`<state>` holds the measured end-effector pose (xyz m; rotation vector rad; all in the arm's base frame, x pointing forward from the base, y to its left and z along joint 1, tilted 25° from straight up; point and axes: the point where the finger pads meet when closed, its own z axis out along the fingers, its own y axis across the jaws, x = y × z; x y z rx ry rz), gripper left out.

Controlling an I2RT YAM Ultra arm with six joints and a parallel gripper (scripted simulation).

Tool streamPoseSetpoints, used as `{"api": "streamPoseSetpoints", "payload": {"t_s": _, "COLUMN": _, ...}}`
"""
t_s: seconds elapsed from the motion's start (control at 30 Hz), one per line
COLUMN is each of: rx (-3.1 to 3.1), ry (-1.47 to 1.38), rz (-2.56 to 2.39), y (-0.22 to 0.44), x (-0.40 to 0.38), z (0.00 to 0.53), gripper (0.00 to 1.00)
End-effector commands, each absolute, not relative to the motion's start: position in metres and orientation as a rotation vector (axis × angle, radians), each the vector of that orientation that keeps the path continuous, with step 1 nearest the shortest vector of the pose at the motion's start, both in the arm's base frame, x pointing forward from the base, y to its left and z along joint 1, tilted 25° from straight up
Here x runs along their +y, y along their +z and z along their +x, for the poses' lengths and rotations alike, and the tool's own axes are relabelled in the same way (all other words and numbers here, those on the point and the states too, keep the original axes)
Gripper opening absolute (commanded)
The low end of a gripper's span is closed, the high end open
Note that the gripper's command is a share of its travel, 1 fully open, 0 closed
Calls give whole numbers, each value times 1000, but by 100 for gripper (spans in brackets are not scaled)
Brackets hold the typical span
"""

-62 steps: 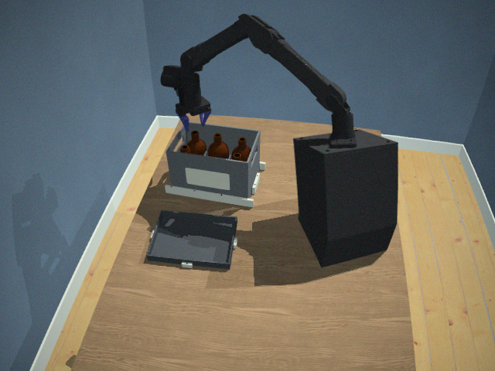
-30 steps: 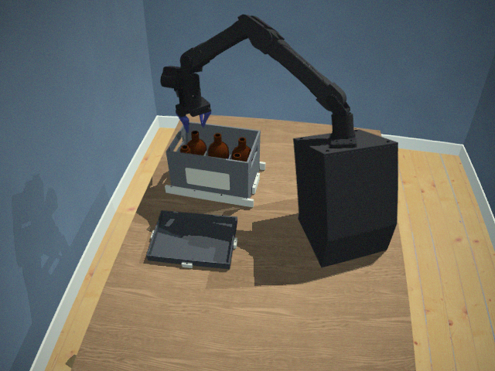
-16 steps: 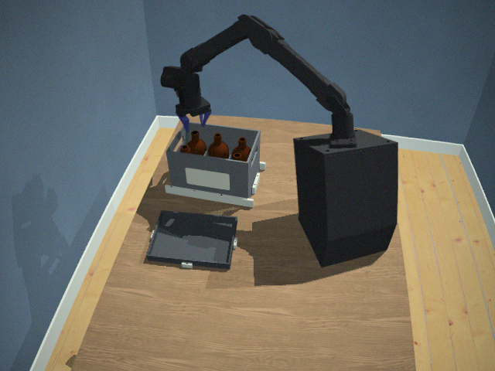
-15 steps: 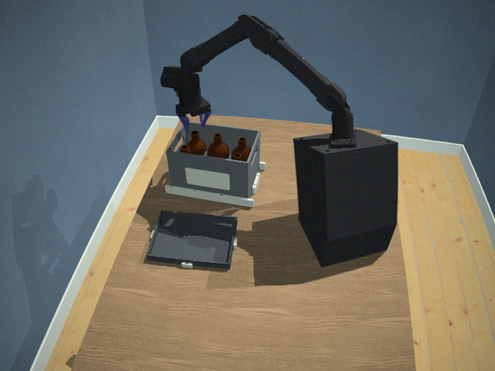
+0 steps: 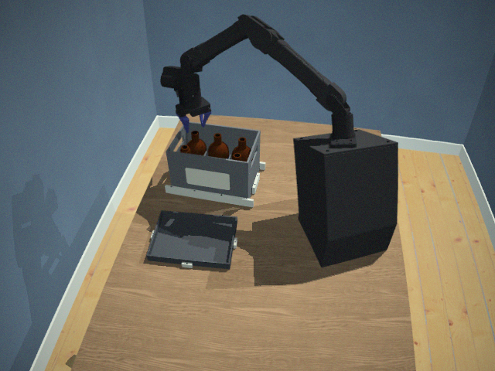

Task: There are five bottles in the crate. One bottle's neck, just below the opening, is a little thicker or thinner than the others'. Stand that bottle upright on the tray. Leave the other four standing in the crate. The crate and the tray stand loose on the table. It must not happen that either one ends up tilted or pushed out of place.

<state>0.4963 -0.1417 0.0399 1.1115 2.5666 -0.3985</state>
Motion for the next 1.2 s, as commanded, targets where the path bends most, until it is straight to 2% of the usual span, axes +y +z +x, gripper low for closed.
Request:
{"api": "streamPoseSetpoints", "payload": {"t_s": 0.0, "rx": 2532, "ry": -383, "rz": 1091, "y": 59, "x": -141, "z": 505, "gripper": 61}}
{"api": "streamPoseSetpoints", "payload": {"t_s": 1.17, "rx": 2544, "ry": -388, "rz": 1089, "y": 56, "x": -141, "z": 506, "gripper": 61}}
